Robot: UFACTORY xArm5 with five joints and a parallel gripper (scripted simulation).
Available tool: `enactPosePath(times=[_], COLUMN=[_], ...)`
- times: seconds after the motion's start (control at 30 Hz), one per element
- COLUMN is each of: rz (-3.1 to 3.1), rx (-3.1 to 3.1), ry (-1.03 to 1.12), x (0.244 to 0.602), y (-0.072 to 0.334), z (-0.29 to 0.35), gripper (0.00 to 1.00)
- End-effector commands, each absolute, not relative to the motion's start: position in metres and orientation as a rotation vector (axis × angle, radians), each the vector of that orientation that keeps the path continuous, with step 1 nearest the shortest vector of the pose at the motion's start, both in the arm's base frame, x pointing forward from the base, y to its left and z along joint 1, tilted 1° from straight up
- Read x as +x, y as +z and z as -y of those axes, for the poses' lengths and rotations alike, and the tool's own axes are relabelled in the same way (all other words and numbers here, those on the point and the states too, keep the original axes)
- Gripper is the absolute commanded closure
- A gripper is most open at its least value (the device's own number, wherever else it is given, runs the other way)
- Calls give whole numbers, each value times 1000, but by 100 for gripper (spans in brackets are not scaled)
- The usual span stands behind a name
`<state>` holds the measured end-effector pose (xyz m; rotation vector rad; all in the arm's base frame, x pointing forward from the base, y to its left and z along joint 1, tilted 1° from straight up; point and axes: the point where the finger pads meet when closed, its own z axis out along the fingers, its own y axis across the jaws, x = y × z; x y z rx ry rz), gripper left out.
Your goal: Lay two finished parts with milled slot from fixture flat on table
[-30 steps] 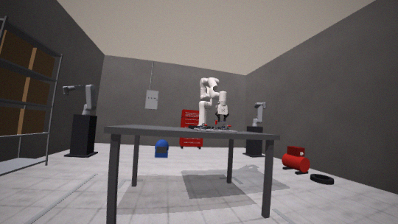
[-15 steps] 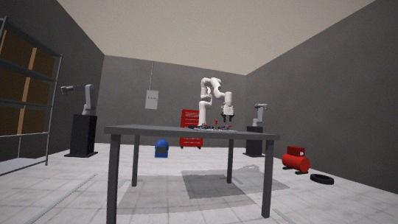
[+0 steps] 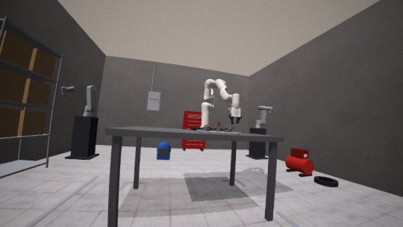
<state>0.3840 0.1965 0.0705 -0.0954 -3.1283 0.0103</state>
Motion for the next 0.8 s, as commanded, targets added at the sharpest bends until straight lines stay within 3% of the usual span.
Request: enactPosePath(times=[0.0, 0.77], rz=[3131, 3131], rx=[-96, -96], ry=[8, 9], x=[387, 387], y=[72, 71], z=[-211, -222], gripper=[100, 100])
